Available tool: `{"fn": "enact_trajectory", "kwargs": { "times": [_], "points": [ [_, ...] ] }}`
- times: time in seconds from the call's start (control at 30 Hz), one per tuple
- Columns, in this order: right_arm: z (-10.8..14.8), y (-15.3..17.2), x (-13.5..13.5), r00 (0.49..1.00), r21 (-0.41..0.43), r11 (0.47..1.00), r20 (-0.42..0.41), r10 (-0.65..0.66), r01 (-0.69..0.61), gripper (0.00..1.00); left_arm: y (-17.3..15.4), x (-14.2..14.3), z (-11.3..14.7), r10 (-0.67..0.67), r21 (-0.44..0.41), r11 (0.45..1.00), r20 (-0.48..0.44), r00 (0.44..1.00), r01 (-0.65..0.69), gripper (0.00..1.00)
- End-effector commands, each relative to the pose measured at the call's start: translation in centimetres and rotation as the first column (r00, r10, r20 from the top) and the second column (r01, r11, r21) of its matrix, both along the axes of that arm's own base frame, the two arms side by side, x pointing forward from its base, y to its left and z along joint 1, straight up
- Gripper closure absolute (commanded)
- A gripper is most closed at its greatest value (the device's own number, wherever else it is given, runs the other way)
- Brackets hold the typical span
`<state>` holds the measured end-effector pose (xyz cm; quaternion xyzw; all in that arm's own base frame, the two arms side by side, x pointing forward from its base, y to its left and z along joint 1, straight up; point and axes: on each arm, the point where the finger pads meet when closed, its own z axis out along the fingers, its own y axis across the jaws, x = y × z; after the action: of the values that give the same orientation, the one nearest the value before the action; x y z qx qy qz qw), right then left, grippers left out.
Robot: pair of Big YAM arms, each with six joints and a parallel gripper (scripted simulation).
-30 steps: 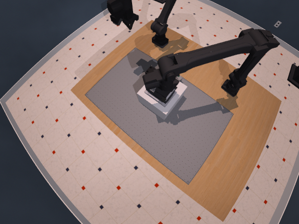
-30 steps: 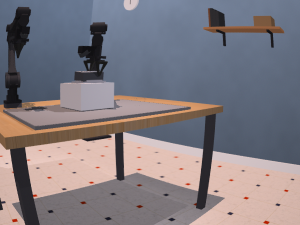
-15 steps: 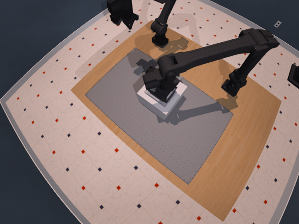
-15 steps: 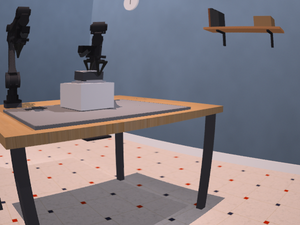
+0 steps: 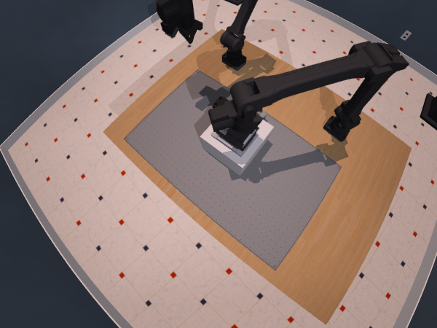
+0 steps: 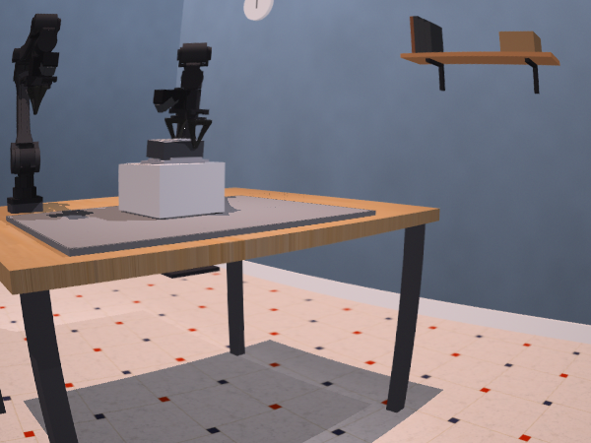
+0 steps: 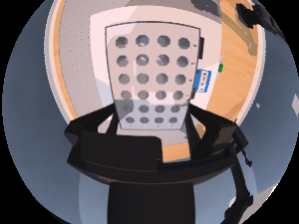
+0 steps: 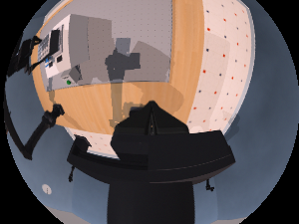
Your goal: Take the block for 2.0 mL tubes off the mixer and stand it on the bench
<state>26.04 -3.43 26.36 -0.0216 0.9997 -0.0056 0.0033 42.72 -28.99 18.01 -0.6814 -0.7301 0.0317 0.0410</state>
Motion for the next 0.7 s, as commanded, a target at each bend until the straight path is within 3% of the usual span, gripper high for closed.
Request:
{"fn": "enact_trajectory", "kwargs": {
  "times": [0.0, 0.37, 0.67],
  "points": [
    [0.2, -0.2, 0.2, 1.0, -0.001, 1.0, 0.003, 0.002, -0.002, 1.0, -1.4, 2.3, 6.1, 0.014, -0.09, 0.996, 0.13, 0.991, -0.002, 1.0],
    [1.6, -0.2, 0.9, 0.999, -0.005, 1.0, 0.036, 0.003, -0.003, 1.0, -1.6, 2.5, 6.5, 0.024, -0.101, 0.995, 0.138, 0.99, -0.01, 1.0],
    [1.9, -0.3, 1.0, 0.999, -0.006, 1.0, 0.043, 0.003, -0.003, 1.0, -1.2, 1.9, 5.4, 0.012, -0.085, 0.996, 0.115, 0.993, -0.003, 1.0]
  ]
}}
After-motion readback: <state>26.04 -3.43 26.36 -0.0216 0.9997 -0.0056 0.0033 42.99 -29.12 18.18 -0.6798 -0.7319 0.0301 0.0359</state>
